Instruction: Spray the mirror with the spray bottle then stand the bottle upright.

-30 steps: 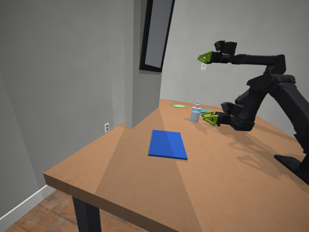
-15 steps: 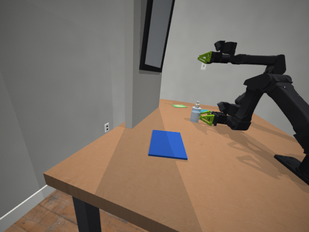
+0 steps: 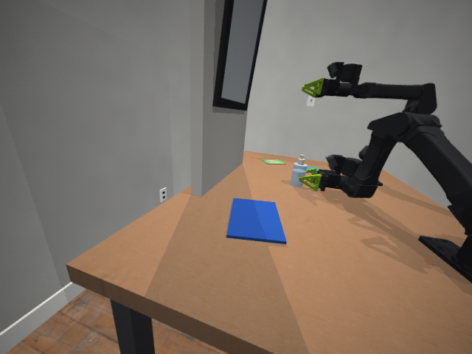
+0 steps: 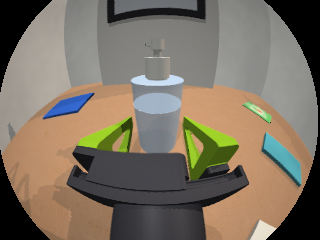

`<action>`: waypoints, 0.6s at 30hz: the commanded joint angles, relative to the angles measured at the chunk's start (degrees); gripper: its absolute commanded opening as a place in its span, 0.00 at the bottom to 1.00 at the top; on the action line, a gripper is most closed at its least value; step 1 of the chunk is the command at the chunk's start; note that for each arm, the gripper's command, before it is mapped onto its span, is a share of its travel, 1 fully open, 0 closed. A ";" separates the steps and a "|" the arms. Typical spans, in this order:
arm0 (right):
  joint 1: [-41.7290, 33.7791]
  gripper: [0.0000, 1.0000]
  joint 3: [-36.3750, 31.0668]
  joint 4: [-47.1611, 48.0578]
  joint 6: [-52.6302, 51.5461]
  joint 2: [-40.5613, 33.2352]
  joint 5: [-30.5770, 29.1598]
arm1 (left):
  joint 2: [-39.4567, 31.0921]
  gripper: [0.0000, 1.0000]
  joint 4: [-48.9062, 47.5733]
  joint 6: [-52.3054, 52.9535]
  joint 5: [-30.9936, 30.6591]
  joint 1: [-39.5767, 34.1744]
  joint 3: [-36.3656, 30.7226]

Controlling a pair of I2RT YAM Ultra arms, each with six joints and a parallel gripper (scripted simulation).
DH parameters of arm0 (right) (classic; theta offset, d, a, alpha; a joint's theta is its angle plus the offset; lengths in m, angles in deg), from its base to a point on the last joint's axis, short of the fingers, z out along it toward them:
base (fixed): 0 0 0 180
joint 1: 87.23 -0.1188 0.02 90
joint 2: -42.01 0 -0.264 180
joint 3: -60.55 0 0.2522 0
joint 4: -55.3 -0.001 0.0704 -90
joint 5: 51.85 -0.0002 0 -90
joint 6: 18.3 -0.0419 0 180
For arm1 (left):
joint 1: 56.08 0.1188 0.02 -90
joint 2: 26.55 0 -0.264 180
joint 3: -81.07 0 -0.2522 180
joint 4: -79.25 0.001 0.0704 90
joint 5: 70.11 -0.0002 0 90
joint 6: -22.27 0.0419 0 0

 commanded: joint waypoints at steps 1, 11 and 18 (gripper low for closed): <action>-0.47 1.00 1.31 0.27 -0.41 -0.73 -0.38 | 0.40 0.69 1.62 -0.04 -1.53 1.48 1.89; -0.47 1.00 1.31 0.27 -0.41 -0.73 -0.38 | -0.66 0.69 1.64 0.13 -1.39 0.58 2.43; -0.47 1.00 1.31 0.27 -0.41 -0.73 -0.38 | -0.76 0.00 1.21 0.08 -1.19 0.86 2.18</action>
